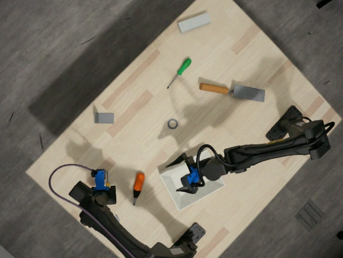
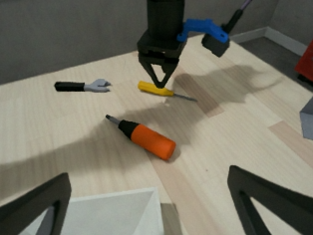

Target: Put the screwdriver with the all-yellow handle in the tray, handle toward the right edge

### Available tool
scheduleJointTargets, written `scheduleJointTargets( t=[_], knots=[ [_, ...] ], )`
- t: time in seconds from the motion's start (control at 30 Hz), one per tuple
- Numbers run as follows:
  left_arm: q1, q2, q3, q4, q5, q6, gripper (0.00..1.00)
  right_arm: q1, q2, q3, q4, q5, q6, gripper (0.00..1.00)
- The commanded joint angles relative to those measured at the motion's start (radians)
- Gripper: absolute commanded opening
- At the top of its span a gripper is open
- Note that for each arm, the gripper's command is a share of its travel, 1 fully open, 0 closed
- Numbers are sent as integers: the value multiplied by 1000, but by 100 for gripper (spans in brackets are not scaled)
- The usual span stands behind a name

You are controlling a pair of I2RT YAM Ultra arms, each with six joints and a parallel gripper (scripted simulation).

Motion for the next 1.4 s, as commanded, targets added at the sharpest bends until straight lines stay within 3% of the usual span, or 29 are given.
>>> scheduleJointTargets(
  t=[0.0, 0.6, 1.03, 1.37],
  knots=[
    [-6, 2, 17, -22, -2, 12, 52, -14, -26, 42, 23, 4, -4, 100],
    [-8, 16, -60, 82, -2, 1, 52, -14, -23, 35, 10, 4, -1, 100],
    [-8, 33, -104, 144, -2, 1, 37, -14, -23, 35, 10, 4, -1, 100],
    [-1, 37, -111, 155, -2, 6, 37, -14, -23, 35, 10, 4, -1, 100]
  ],
)
